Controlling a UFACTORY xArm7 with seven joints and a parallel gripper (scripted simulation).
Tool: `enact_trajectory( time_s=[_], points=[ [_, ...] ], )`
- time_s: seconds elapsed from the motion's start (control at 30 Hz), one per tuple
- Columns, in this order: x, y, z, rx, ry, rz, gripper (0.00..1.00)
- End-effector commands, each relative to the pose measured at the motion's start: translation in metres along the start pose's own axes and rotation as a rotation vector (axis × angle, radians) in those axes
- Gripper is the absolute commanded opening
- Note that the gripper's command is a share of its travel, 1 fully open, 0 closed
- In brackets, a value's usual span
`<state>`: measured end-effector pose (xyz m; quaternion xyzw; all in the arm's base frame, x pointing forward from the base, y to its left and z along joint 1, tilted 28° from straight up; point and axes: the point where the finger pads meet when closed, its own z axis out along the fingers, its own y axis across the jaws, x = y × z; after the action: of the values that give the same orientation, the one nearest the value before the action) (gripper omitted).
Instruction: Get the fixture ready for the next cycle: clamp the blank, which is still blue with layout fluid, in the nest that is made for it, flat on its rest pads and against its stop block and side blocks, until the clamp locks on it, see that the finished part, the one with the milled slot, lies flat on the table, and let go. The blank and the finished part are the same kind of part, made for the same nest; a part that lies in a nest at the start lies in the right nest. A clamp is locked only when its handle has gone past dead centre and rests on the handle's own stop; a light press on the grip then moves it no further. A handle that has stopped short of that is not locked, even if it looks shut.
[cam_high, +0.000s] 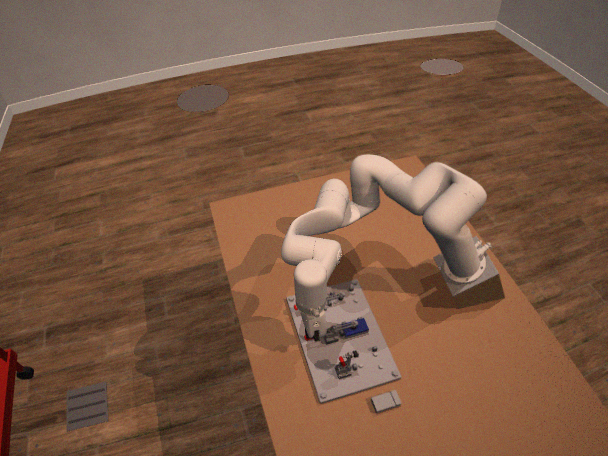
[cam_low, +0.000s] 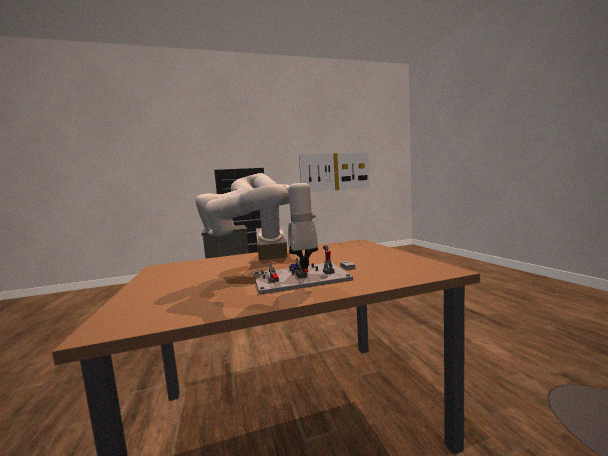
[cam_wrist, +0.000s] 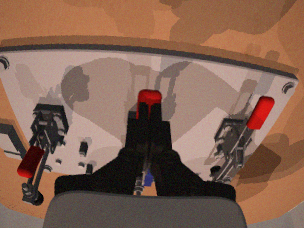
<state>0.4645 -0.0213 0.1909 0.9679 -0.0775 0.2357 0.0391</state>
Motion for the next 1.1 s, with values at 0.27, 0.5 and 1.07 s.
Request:
enact_trajectory(
  time_s=[0.27,0.5,1.07],
  points=[
    [0.0,0.0,-0.002,0.0,0.0,0.0,0.0],
    [0.0,0.0,-0.01,0.0,0.0,0.0,0.0],
    [0.0,0.0,-0.058,0.0,0.0,0.0,0.0]
  ],
)
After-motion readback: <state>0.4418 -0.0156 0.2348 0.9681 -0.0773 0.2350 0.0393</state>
